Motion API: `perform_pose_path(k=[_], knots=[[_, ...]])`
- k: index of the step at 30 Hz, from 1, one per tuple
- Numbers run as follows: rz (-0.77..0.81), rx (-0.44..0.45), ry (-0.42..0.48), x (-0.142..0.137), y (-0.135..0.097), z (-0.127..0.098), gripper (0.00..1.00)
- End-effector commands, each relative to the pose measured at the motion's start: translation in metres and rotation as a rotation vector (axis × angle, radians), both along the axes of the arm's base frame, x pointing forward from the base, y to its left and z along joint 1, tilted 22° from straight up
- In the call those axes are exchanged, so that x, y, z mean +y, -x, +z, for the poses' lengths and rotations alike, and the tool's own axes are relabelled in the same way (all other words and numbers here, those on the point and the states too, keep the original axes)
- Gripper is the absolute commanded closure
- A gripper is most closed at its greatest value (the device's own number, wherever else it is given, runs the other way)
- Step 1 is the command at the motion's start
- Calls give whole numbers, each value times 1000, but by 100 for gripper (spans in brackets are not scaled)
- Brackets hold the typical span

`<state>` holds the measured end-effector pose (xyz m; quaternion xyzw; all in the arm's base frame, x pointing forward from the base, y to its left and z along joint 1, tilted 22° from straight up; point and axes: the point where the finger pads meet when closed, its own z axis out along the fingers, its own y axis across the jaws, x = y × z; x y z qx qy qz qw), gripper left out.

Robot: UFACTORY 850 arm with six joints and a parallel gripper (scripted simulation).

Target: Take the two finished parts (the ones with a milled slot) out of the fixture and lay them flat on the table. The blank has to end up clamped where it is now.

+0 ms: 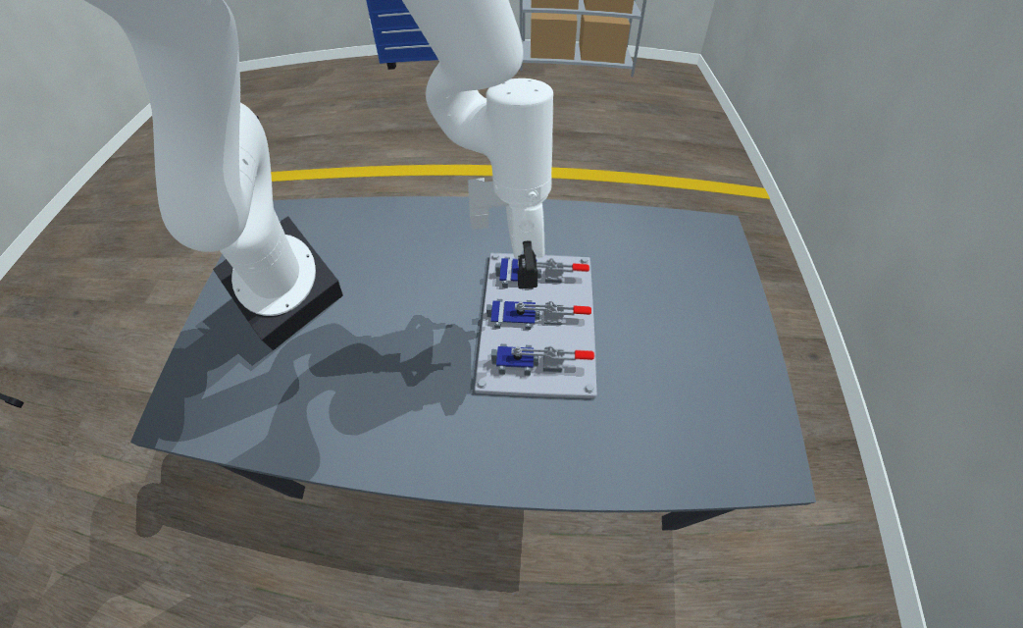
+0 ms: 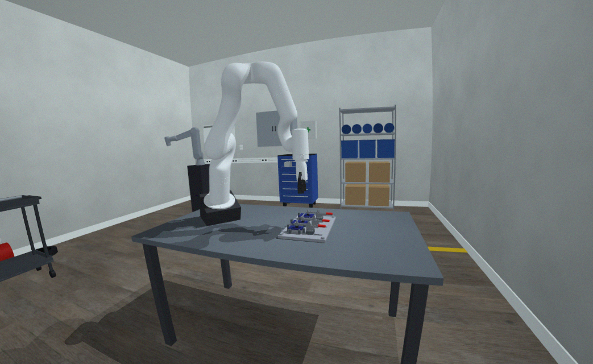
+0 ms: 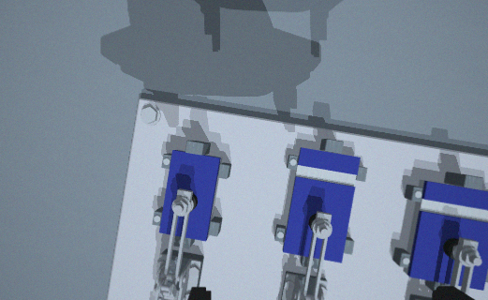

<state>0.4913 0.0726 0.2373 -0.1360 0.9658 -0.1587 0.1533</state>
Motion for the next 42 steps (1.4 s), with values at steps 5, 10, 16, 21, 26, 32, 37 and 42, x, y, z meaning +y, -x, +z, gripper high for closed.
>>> perform_pose_path(k=[5, 10, 16, 21, 26, 32, 37, 42], knots=[[-137, 0, -117, 19, 23, -7, 0], [-137, 0, -117, 19, 23, -7, 0], [-137, 1, -117, 19, 23, -7, 100], [-137, 1, -117, 19, 23, -7, 100], [-137, 1, -117, 19, 23, -7, 100], [-137, 0, -117, 19, 23, -7, 100], [-137, 0, -117, 19, 23, -7, 100], [-137, 0, -117, 19, 23, -7, 100]])
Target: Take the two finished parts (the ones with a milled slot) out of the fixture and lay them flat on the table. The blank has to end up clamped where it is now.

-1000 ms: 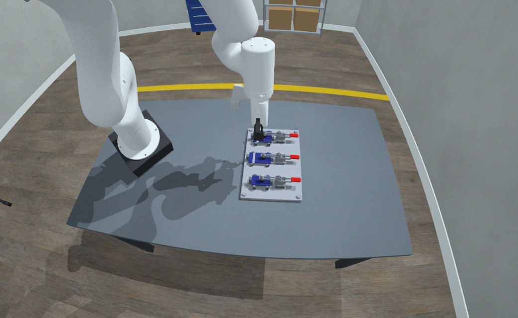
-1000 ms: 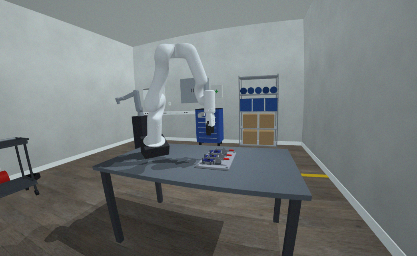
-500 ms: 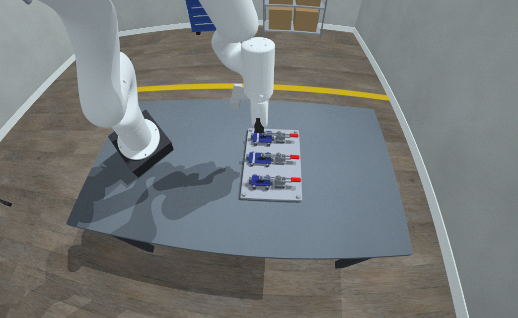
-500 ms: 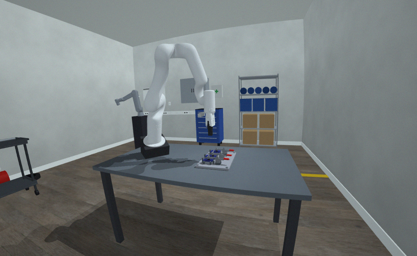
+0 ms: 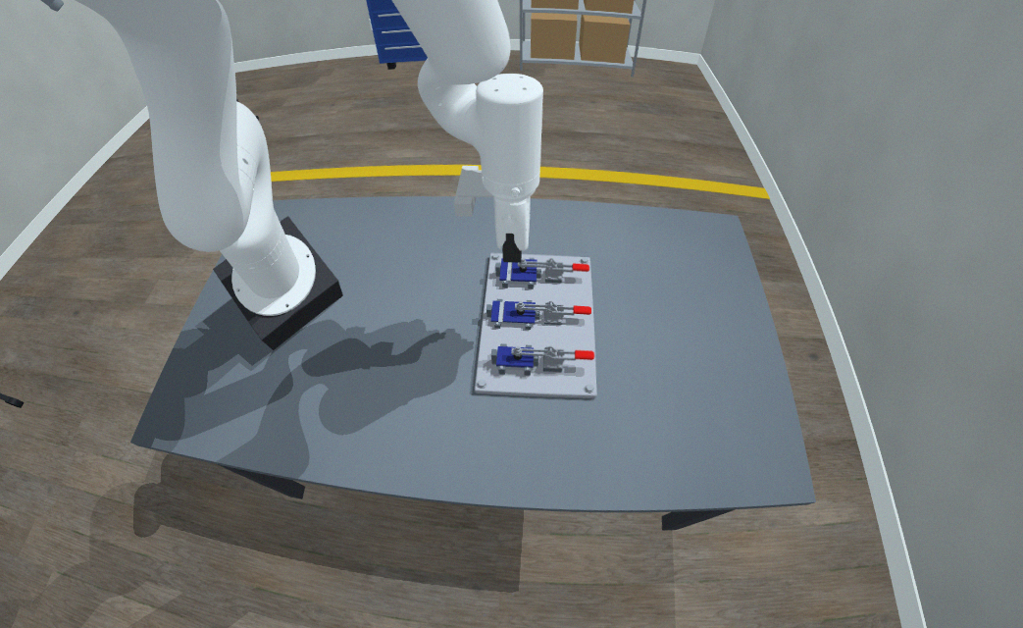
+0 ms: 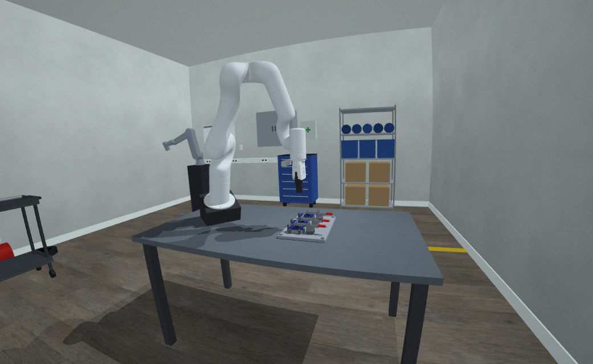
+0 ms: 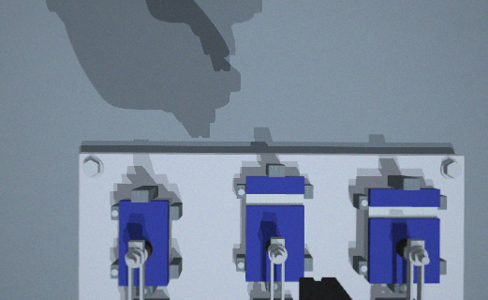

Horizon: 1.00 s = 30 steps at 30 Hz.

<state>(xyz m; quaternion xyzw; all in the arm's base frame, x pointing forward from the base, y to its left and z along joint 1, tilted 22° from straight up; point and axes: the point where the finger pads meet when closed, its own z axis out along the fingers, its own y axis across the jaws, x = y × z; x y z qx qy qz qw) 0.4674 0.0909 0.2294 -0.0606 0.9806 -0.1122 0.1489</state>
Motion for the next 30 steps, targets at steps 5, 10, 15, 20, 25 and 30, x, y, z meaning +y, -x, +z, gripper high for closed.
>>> perform_pose_path(k=[5, 10, 15, 20, 25, 30], knots=[[0, -1, 0, 0, 0, 1, 100], [0, -1, 0, 0, 0, 1, 100], [0, -1, 0, 0, 0, 1, 100], [0, -1, -1, 0, 0, 1, 0], [0, -1, -1, 0, 0, 1, 0], [0, -1, 0, 0, 0, 1, 0]])
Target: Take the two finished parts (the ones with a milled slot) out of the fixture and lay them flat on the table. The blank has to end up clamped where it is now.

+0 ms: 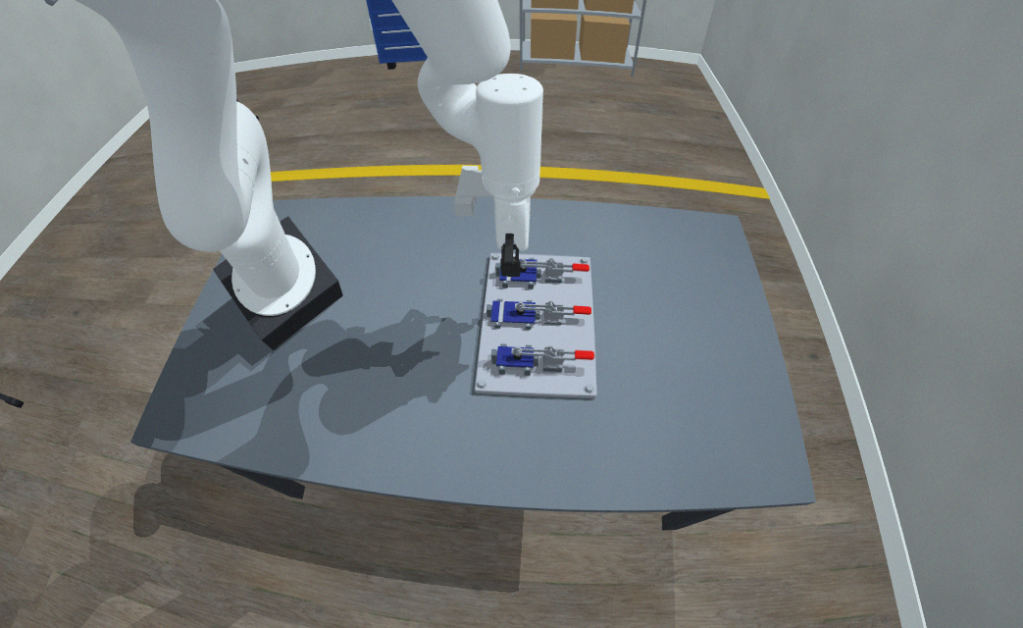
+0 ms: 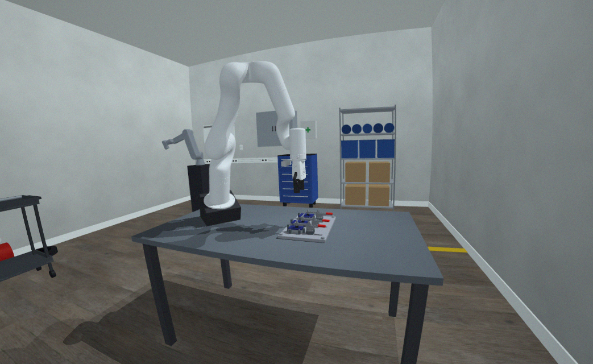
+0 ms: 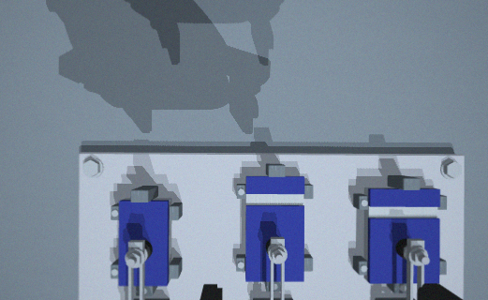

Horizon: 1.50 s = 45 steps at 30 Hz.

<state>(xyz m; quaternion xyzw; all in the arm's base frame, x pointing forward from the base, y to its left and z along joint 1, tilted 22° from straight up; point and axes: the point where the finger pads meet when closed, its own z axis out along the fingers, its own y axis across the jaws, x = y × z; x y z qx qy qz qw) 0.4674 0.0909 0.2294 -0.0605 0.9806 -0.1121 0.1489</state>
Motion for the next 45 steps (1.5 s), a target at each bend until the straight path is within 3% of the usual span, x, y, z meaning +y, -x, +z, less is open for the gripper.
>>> perform_pose_path(k=[1, 32, 33, 45], knots=[[0, -1, 0, 0, 0, 1, 0], [0, -1, 0, 0, 0, 1, 0], [0, -1, 0, 0, 0, 1, 52], [0, -1, 0, 0, 0, 1, 52]])
